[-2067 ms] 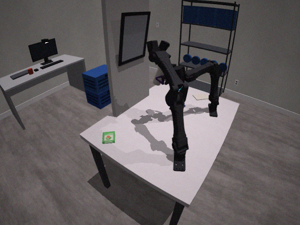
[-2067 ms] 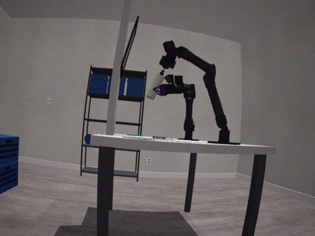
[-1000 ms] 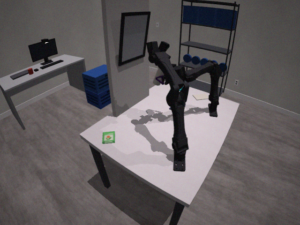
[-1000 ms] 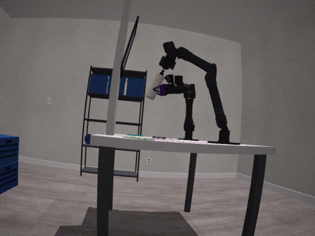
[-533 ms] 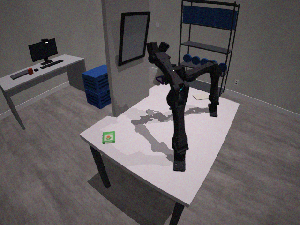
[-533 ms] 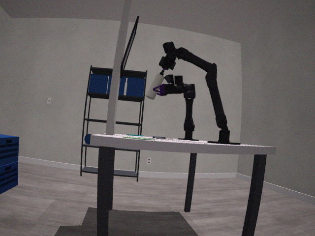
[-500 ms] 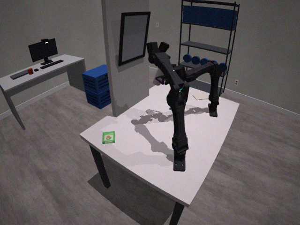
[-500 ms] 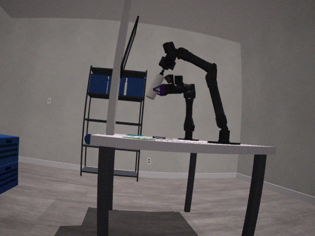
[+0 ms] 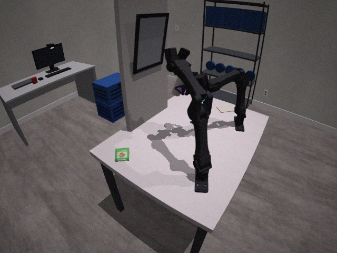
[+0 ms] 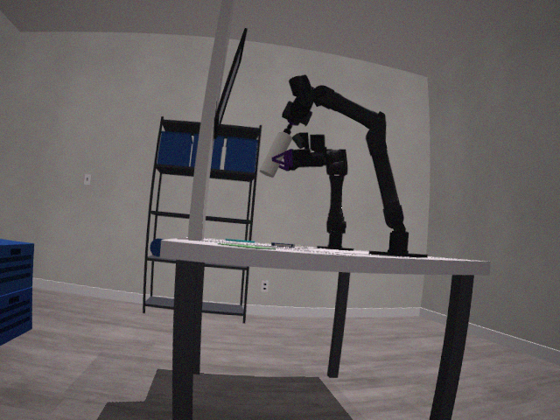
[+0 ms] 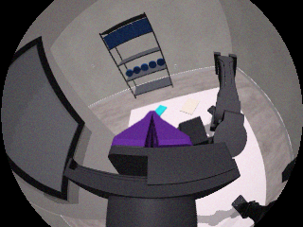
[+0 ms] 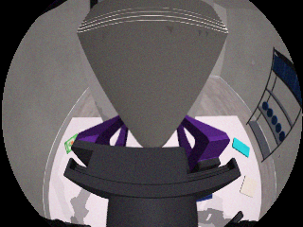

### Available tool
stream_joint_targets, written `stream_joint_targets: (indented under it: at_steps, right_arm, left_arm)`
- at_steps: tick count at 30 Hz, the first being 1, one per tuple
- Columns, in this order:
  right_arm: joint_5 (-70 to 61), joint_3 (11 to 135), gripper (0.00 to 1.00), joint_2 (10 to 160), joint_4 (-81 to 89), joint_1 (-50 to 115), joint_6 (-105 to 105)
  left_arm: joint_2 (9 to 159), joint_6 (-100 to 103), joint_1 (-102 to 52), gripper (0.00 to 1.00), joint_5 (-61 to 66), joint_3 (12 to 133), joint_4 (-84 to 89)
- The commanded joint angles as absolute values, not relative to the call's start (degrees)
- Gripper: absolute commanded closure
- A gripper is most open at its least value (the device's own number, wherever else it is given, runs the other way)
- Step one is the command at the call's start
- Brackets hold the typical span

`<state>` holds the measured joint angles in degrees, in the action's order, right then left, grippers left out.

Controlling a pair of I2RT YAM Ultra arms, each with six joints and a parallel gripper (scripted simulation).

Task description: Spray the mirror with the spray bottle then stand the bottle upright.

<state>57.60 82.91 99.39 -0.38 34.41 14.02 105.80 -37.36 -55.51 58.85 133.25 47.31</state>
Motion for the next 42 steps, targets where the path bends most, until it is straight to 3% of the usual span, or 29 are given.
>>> stream_joint_targets:
  at_steps: [1, 42]
  right_arm:
    - [58.15, 85.13, 1.0, 97.04, -1.2, 34.98, 13.58]
    - [58.15, 85.06, 1.0, 96.96, -1.6, 34.98, 13.91]
  left_arm:
    - [103.41, -37.6, -54.61, 1.0, 59.79, 132.62, 45.57]
    - [102.37, -37.65, -54.97, 1.0, 58.87, 126.92, 43.27]
